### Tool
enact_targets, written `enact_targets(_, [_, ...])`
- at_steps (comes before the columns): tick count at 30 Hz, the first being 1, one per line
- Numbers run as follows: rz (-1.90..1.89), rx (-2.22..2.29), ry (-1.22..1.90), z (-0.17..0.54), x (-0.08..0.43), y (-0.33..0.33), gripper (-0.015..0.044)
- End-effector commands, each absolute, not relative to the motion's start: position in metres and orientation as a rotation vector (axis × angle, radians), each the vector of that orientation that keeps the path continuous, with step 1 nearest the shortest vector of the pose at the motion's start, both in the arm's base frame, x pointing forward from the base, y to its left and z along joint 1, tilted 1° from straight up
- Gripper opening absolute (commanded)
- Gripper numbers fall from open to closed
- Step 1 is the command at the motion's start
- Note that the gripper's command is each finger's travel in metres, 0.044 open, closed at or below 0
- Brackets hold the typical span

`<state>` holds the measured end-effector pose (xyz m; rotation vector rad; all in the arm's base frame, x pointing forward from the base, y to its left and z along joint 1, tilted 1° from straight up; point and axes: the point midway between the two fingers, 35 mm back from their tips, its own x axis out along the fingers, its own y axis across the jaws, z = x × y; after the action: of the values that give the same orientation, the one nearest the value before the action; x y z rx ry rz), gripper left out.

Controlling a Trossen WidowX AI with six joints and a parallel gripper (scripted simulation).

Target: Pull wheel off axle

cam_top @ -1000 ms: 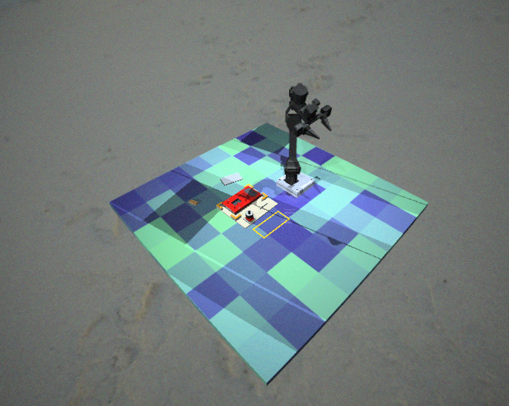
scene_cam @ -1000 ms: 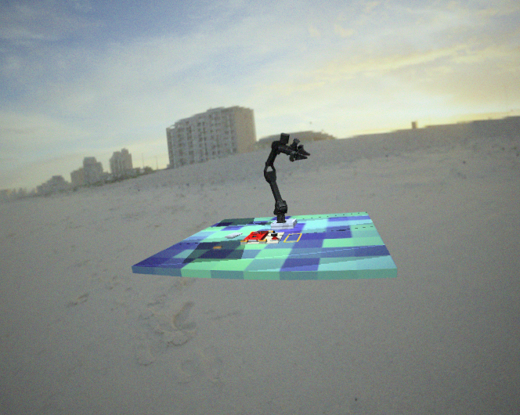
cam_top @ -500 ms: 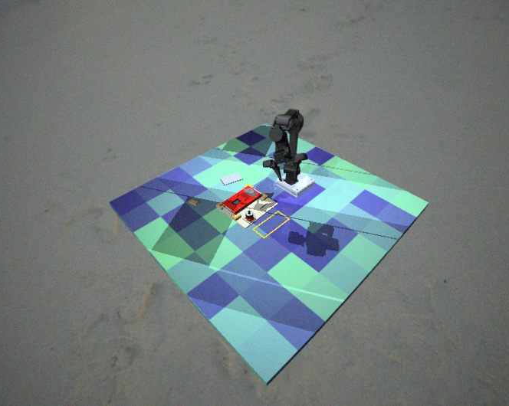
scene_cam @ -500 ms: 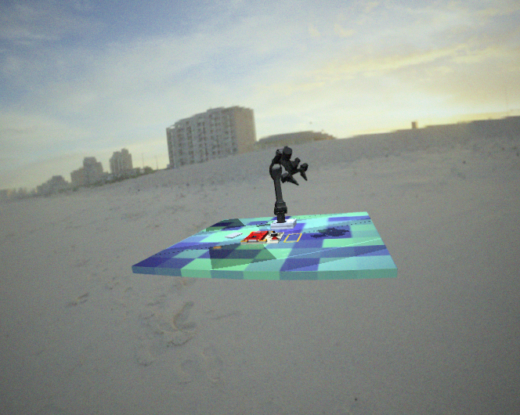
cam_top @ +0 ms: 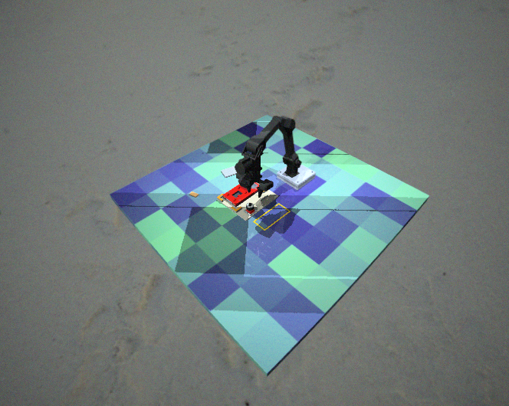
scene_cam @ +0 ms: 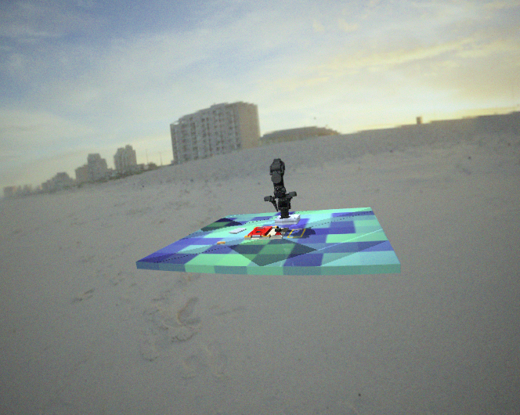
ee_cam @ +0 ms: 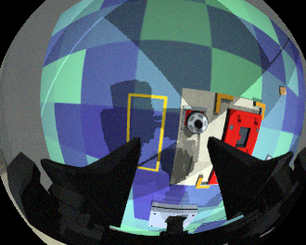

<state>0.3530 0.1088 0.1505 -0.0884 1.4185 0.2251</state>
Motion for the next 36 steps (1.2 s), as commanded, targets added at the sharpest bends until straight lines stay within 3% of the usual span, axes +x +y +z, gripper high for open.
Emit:
enact_targets(1, [0.071,-0.094,1.546,0.111,0.355,0.07,0.03])
enact_targets(12, [0.064,-0.095,1.552,0.106,0.357,0.066,0.03])
enact_targets(27, [0.064,-0.095,1.552,0.035,0.357,0.067,0.03])
enact_targets(31, [0.069,-0.096,1.567,0.037,0.356,0.067,0.0195])
enact_targets(36, [0.069,-0.096,1.567,0.037,0.356,0.067,0.0162])
